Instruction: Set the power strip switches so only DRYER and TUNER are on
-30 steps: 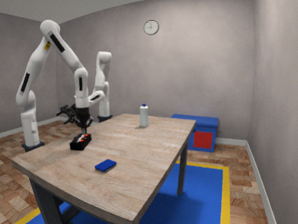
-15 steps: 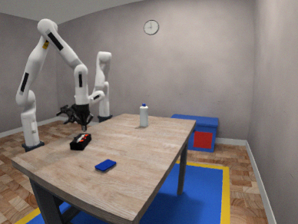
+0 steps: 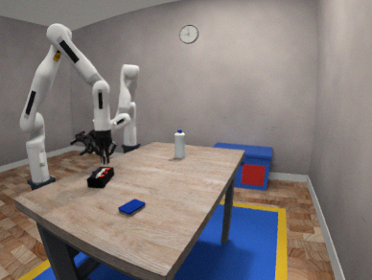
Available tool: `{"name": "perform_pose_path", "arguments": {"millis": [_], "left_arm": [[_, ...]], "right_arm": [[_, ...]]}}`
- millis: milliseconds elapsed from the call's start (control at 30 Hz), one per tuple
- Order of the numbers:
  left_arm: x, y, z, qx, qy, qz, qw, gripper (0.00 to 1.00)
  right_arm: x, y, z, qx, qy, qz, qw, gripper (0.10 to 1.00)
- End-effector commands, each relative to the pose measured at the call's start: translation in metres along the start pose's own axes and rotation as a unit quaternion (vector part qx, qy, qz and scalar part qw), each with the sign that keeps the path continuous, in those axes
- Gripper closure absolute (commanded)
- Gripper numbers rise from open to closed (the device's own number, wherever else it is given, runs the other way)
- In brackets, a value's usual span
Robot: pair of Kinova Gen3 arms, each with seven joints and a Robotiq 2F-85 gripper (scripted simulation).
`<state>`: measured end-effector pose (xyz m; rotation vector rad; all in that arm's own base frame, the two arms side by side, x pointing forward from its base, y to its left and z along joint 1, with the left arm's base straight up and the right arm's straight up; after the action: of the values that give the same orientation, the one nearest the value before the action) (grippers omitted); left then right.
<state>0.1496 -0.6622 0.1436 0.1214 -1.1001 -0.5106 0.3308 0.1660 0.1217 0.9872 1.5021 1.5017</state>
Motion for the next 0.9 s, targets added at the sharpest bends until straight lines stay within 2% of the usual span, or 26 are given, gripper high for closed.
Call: {"name": "perform_pose_path", "arguments": {"millis": [0,167,400,467,700,867], "left_arm": [[0.001,0.000,0.000,0.000,-0.001,0.001,1.000,0.001],[0.001,0.000,0.000,0.000,-0.001,0.001,1.000,0.001],[0.001,0.000,0.000,0.000,-0.001,0.001,1.000,0.001],[0.001,0.000,0.000,0.000,-0.001,0.001,1.000,0.001],[0.001,0.000,0.000,0.000,-0.001,0.001,1.000,0.001],[0.001,0.000,0.000,0.000,-0.001,0.001,1.000,0.001]], "right_arm": [[0.001,0.004,0.001,0.000,-0.001,0.001,1.000,0.099],[0.001,0.015,0.001,0.000,-0.001,0.001,1.000,0.099],[0.001,0.049,0.001,0.000,-0.001,0.002,1.000,0.099],[0.001,0.049,0.001,0.000,-0.001,0.002,1.000,0.099],[0.001,0.084,0.000,0.000,-0.001,0.002,1.000,0.099],[0.001,0.098,0.000,0.000,-0.001,0.002,1.000,0.099]]}}
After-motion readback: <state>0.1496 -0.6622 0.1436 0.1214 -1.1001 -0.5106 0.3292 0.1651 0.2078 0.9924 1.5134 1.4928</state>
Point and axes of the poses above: on each arm, the point where the finger pads meet when closed, its own y axis back along the fingers, its own z axis across the jaws, x = y × z, the point moved 2 cm from there along y, back along the fingers
